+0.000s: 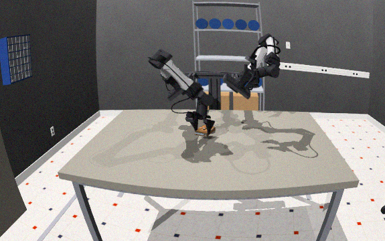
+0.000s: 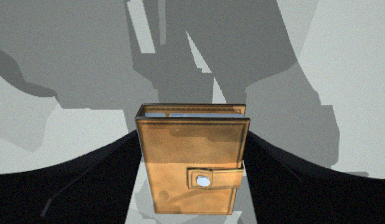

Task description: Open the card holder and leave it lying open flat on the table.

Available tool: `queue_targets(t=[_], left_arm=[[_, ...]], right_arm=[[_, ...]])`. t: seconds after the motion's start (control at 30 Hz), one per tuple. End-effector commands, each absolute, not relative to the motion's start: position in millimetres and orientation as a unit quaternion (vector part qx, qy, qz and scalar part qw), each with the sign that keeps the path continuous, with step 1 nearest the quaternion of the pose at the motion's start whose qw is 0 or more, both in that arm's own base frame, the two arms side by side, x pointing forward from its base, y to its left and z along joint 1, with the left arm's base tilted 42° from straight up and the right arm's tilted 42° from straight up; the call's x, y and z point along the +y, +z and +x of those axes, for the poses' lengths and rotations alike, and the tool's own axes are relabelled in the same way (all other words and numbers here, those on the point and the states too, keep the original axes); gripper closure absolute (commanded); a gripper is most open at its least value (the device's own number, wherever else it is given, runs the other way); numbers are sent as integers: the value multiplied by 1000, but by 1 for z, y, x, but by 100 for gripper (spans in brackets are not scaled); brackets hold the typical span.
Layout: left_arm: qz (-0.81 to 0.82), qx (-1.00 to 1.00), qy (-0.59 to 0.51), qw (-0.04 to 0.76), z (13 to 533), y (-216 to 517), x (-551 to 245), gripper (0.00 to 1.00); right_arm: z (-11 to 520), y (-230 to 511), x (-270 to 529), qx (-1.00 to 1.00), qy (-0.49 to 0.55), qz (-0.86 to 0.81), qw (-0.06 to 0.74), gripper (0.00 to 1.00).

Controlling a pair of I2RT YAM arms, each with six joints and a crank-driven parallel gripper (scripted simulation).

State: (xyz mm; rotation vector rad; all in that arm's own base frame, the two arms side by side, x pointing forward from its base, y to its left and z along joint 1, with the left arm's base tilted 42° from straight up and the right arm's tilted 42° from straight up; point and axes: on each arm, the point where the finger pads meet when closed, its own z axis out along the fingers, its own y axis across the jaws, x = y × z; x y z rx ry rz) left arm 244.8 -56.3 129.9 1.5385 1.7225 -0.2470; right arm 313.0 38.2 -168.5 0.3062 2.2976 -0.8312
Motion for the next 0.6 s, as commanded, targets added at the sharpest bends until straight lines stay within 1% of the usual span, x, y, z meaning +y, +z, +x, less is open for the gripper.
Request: queue_targets(t=[0.0,0.37,0.57], left_arm=[[599,680,-92,412,257,139,-55,0],[600,680,-91,411,257,139,-54,0],[603,681,-94,406,253,136,-56,0]], right_arm=[[328,-172,39,882,-310,114,337,26],[356,-176,31,881,-309,114,338,26],[362,-181,26,881,-309,114,338,26]])
